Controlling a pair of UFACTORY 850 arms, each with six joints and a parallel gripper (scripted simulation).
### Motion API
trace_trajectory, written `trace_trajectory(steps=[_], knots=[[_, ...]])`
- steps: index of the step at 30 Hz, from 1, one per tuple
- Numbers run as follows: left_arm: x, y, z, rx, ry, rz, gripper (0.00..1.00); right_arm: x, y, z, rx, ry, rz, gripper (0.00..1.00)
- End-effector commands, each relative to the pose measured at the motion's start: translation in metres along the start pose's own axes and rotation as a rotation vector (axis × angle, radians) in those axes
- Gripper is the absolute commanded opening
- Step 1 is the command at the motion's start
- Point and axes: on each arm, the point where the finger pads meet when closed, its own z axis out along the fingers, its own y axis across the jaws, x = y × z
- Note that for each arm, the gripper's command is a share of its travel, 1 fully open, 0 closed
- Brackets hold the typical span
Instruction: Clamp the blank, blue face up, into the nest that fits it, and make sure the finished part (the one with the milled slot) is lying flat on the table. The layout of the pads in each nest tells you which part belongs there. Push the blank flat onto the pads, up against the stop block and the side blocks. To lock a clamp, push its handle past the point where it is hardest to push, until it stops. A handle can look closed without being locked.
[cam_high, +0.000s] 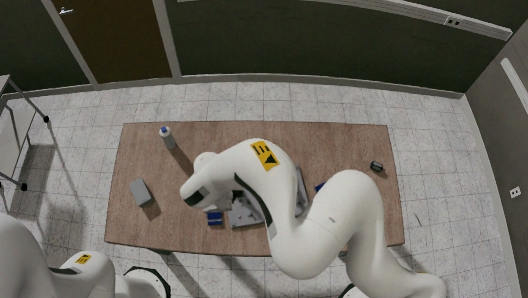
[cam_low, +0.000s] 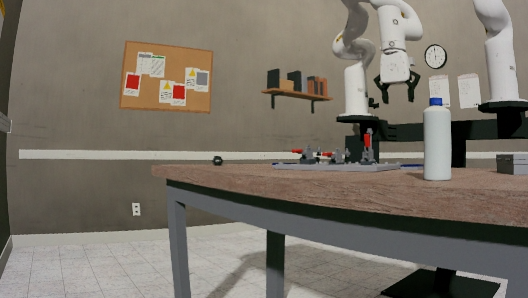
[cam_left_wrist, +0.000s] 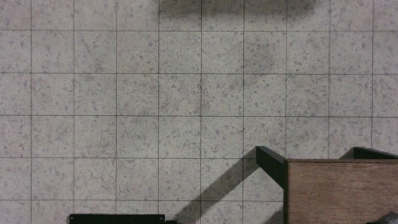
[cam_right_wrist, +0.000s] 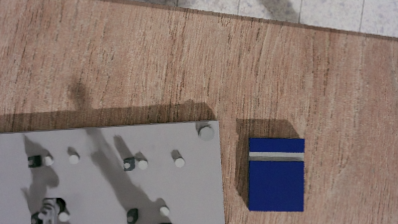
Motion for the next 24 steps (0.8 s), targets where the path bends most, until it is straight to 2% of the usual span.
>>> trace_trajectory(steps=[1, 7, 12, 14, 24], knots=[[0.0, 0.0, -0.001, 0.0, 0.002, 0.0, 1.0, -0.003, -0.02, -0.001, -0.002, -0.002, 0.0, 1.0], [0.0, 0.0, -0.001, 0.0, 0.002, 0.0, 1.0, -0.007, -0.066, -0.001, -0.002, -0.002, 0.0, 1.0], [0.0, 0.0, -0.001, 0.0, 0.002, 0.0, 1.0, -0.012, -0.117, -0.001, -0.002, -0.002, 0.0, 1.0], [0.0, 0.0, -0.001, 0.0, 0.002, 0.0, 1.0, -0.012, -0.117, -0.001, -0.002, -0.002, 0.0, 1.0], [0.0, 0.0, -0.001, 0.0, 0.002, 0.0, 1.0, -0.024, -0.238, -0.001, -0.002, -0.002, 0.0, 1.0]])
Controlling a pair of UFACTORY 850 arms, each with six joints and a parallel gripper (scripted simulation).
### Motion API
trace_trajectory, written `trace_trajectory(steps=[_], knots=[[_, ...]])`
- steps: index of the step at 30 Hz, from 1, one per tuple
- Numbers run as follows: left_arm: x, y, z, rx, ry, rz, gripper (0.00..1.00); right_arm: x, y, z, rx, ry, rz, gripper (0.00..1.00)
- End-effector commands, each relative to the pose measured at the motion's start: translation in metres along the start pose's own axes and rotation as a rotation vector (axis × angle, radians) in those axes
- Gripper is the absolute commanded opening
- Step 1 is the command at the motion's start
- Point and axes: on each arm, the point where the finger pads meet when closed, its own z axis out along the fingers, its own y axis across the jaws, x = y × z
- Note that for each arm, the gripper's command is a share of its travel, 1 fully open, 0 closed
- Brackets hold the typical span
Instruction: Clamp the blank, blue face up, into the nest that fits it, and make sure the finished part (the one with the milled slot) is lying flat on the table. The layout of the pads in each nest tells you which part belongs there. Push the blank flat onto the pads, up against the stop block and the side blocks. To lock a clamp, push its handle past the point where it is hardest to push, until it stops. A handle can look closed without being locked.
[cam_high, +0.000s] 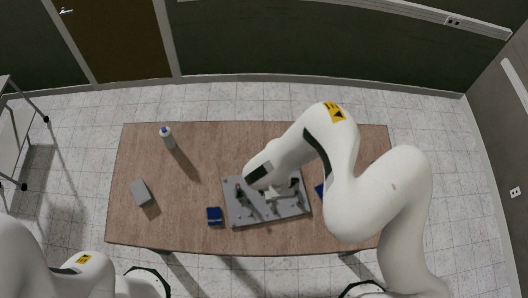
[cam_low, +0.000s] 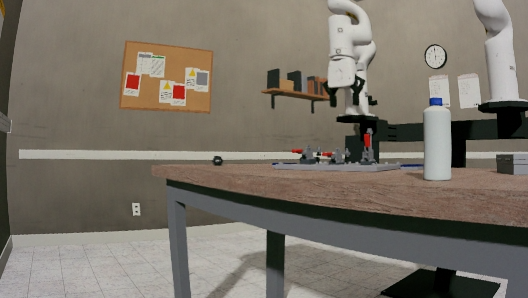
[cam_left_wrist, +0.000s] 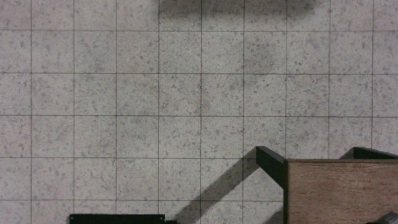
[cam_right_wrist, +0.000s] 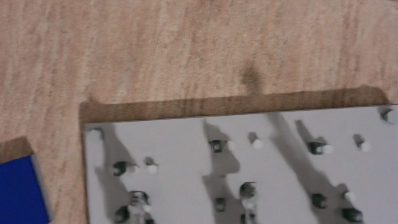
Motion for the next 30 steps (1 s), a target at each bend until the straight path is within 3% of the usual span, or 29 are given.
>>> trace_trajectory(steps=[1, 5, 7, 19, 30], knots=[[0.0, 0.0, -0.001, 0.0, 0.002, 0.0, 1.0, -0.007, -0.049, -0.001, -0.008, -0.002, -0.002, 1.0], [0.0, 0.0, -0.001, 0.0, 0.002, 0.0, 1.0, -0.011, -0.091, -0.001, -0.008, -0.002, -0.002, 1.0], [0.0, 0.0, -0.001, 0.0, 0.002, 0.0, 1.0, -0.011, -0.091, -0.001, -0.008, -0.002, -0.002, 1.0], [0.0, 0.0, -0.001, 0.0, 0.002, 0.0, 1.0, -0.021, -0.188, 0.0, -0.008, -0.002, -0.002, 1.0], [0.0, 0.0, -0.001, 0.0, 0.002, 0.0, 1.0, -0.025, -0.228, 0.0, -0.008, -0.002, -0.002, 1.0]])
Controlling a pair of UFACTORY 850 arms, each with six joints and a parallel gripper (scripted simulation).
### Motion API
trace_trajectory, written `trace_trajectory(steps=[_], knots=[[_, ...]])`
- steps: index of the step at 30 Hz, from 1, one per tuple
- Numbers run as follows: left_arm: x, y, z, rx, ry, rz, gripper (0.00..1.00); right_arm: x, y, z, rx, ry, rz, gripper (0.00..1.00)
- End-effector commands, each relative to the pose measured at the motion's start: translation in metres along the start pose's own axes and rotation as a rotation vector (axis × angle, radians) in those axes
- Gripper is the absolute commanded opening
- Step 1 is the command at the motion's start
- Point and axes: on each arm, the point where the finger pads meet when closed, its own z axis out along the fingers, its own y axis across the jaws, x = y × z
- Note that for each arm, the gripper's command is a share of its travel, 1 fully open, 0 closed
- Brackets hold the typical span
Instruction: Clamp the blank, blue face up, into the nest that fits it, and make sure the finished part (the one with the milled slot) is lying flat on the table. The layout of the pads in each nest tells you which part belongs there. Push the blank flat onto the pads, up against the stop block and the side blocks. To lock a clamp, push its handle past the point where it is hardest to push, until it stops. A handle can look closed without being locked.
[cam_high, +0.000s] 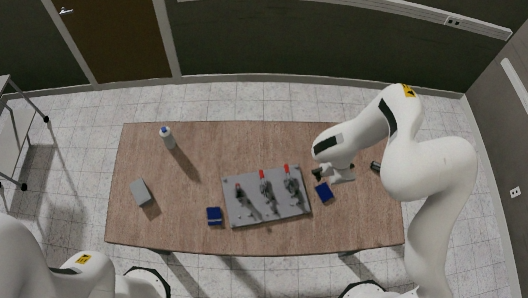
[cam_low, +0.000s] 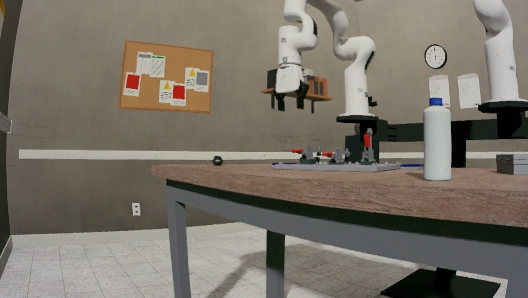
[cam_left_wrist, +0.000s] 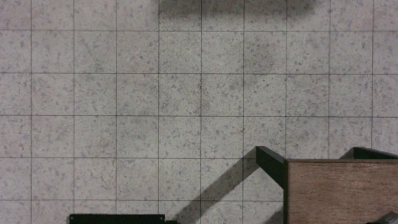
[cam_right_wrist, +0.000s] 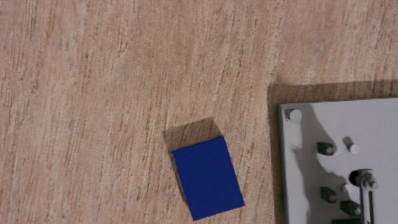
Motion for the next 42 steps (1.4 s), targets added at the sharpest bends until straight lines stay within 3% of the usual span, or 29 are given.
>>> trace_trajectory(steps=[1, 31, 42], knots=[[0.0, 0.0, -0.001, 0.0, 0.002, 0.0, 1.0, -0.002, -0.013, -0.001, -0.003, -0.001, 0.0, 1.0], [0.0, 0.0, -0.001, 0.0, 0.002, 0.0, 1.0, -0.004, -0.026, -0.001, -0.003, -0.001, -0.006, 1.0], [0.0, 0.0, -0.001, 0.0, 0.002, 0.0, 1.0, -0.004, -0.026, -0.001, -0.003, -0.002, -0.225, 1.0]])
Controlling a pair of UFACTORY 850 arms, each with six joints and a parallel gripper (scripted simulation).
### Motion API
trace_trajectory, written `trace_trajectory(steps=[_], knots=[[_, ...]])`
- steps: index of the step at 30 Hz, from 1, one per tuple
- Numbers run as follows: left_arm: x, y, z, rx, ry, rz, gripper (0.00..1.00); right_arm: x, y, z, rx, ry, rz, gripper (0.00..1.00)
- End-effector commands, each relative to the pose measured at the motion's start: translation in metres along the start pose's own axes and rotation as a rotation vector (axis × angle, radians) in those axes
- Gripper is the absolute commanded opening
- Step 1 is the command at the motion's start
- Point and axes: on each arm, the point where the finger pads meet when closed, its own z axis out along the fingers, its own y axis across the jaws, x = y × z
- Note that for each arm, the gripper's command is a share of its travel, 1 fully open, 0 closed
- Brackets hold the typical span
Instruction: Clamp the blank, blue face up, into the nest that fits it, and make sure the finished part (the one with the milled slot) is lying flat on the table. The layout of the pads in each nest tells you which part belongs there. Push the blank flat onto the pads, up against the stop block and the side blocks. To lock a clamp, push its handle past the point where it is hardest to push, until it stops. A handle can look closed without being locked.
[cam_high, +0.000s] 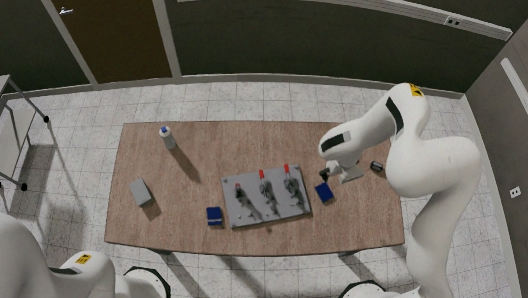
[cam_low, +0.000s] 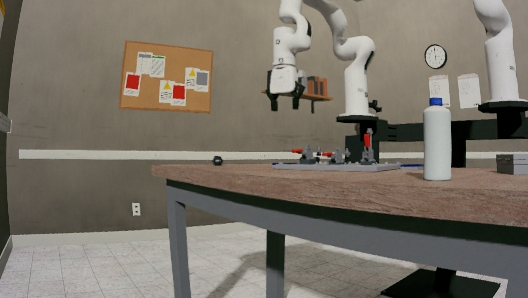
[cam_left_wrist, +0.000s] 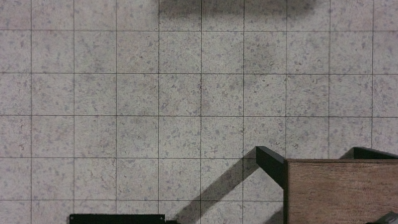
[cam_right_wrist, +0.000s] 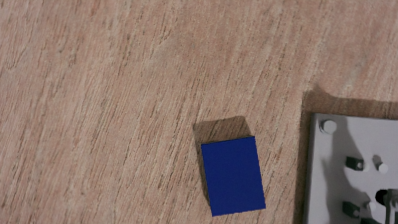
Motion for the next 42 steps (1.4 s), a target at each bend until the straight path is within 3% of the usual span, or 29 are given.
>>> trace_trajectory(steps=[1, 42], knots=[[0.0004, 0.0, -0.0009, 0.0, 0.002, 0.0, 1.0, -0.0009, -0.0001, -0.0007, -0.007, -0.003, -0.098, 1.0], [0.0004, 0.0, -0.0009, 0.0, 0.002, 0.0, 1.0, -0.0009, -0.0001, -0.0007, -0.007, -0.003, -0.155, 1.0]])
